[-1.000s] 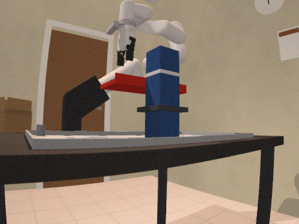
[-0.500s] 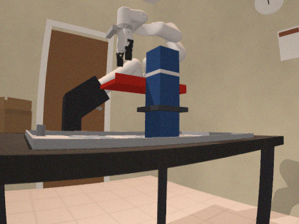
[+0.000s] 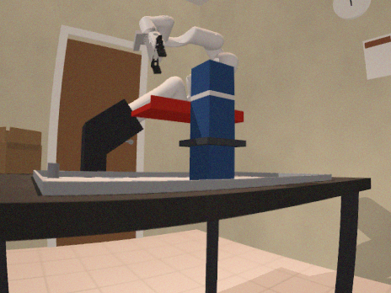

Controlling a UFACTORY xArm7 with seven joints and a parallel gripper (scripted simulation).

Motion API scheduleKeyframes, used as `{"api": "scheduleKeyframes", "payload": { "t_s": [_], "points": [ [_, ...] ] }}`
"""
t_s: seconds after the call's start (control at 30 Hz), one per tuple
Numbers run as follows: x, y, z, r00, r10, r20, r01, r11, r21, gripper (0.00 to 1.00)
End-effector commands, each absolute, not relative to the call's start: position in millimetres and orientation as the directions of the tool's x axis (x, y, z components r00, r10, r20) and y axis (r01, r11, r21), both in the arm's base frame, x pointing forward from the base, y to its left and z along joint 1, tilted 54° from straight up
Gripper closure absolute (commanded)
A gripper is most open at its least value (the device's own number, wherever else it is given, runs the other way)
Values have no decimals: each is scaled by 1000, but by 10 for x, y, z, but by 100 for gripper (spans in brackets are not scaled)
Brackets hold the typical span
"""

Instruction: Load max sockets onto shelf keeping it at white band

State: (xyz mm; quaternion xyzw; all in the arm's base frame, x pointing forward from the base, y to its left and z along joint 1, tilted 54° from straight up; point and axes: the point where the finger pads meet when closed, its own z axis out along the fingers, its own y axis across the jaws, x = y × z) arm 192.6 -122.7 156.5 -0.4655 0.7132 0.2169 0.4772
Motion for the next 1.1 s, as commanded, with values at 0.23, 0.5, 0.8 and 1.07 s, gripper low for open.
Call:
{"api": "scheduleKeyframes", "payload": {
  "t_s": [0.23,0.5,0.8,1.07],
  "points": [
    [1333,-1314,2148,-125,-384,-915,-663,718,-210,0],
    [1261,-1297,2229,-114,-369,-922,-621,751,-224,0],
    [1261,-1297,2229,-114,-369,-922,-621,751,-224,0],
    [1261,-1297,2229,-114,-369,-922,-621,751,-224,0]
  ]
}}
